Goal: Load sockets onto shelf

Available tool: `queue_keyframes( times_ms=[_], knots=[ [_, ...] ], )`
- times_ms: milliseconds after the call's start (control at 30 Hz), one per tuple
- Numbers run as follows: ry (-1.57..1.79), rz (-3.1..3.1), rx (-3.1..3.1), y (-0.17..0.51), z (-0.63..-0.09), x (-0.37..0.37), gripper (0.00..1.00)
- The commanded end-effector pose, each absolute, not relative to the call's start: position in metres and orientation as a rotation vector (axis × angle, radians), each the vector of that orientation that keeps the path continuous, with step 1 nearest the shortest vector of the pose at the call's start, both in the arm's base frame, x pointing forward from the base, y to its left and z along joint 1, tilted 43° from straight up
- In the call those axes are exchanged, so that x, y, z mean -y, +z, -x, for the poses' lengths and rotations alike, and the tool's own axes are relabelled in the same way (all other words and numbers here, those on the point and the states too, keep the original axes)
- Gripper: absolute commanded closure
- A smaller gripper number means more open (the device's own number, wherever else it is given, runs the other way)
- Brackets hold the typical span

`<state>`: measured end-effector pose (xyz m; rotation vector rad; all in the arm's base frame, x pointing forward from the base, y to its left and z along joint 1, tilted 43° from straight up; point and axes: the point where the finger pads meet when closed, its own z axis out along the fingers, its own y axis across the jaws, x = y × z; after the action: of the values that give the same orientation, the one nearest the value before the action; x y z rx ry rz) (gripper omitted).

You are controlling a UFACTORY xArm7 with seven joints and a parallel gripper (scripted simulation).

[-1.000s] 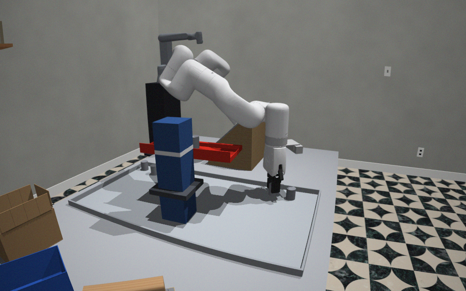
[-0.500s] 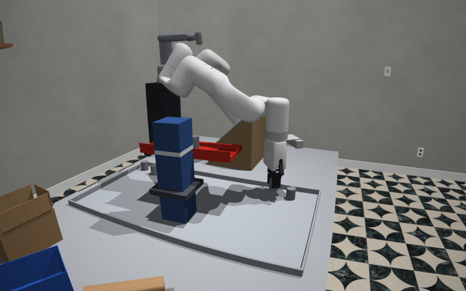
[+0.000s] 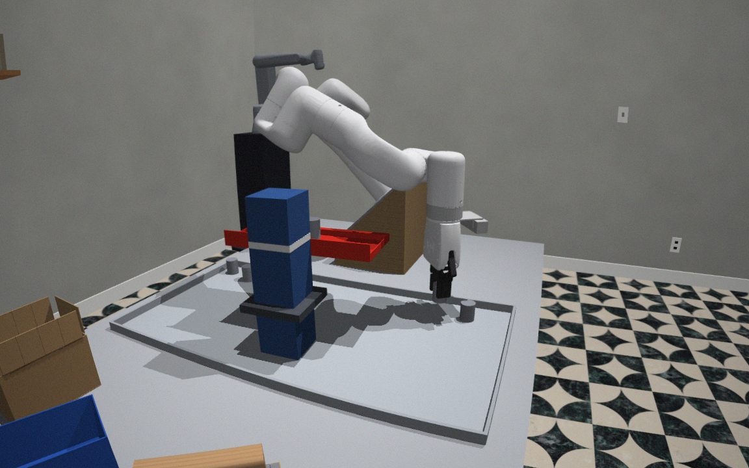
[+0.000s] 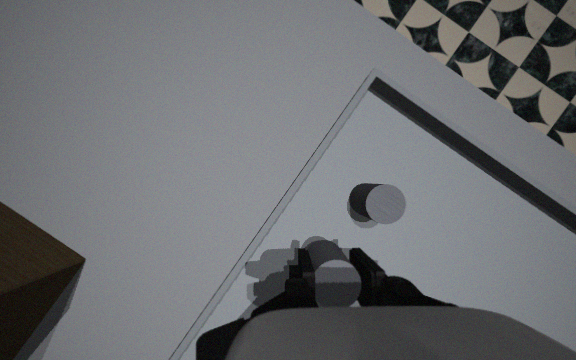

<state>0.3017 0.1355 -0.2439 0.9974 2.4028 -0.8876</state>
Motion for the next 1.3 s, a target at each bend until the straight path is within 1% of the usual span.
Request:
queue_keyframes(
  times_ms=[0,433,1267],
  knots=[
    [-0.881,-0.997,-2.405,-0.243,-0.302,-0.139,1.00],
    [-0.881,-0.997,-2.405,-0.222,-0.299,-0.158,1.00],
    [-0.881,-0.997,-2.405,-0.216,-0.295,-0.163,1.00]
  ],
)
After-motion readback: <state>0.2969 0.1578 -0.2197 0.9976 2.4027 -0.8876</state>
